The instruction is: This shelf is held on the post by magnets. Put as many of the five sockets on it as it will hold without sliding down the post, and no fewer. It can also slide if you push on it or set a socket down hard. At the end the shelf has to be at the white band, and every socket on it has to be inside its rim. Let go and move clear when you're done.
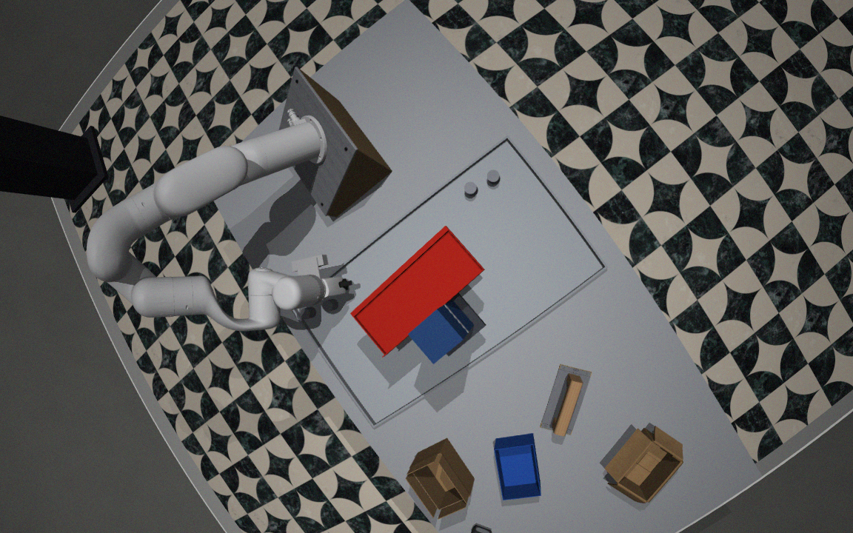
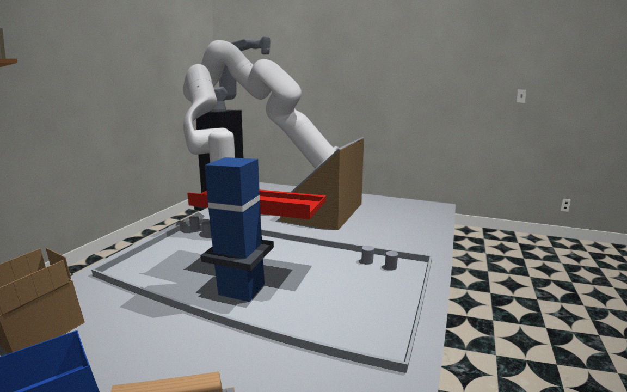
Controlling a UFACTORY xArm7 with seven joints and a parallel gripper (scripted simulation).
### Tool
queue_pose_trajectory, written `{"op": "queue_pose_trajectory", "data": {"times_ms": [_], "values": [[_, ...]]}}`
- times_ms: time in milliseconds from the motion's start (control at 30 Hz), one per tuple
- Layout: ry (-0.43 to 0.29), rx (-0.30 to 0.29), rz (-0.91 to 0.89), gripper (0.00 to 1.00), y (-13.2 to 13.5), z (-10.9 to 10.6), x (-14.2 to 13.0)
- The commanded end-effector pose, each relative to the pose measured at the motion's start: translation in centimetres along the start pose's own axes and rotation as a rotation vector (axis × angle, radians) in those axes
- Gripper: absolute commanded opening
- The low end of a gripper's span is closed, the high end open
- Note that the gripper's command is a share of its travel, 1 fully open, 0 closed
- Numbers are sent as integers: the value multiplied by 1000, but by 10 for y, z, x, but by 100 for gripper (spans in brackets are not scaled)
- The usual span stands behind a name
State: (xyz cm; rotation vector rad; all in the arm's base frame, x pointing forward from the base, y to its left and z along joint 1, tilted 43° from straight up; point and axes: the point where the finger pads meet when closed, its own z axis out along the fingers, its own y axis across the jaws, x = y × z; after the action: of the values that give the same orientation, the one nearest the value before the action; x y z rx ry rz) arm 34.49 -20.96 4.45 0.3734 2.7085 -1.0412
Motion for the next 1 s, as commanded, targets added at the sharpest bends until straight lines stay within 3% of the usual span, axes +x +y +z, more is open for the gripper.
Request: {"op": "queue_pose_trajectory", "data": {"times_ms": [0, 500, 967], "values": [[-3, -1, 0, 0, 0, -1, -1], [-3, -1, 0, 0, 0, -2, -1], [-3, -1, 0, 0, 0, -30, -1]]}}
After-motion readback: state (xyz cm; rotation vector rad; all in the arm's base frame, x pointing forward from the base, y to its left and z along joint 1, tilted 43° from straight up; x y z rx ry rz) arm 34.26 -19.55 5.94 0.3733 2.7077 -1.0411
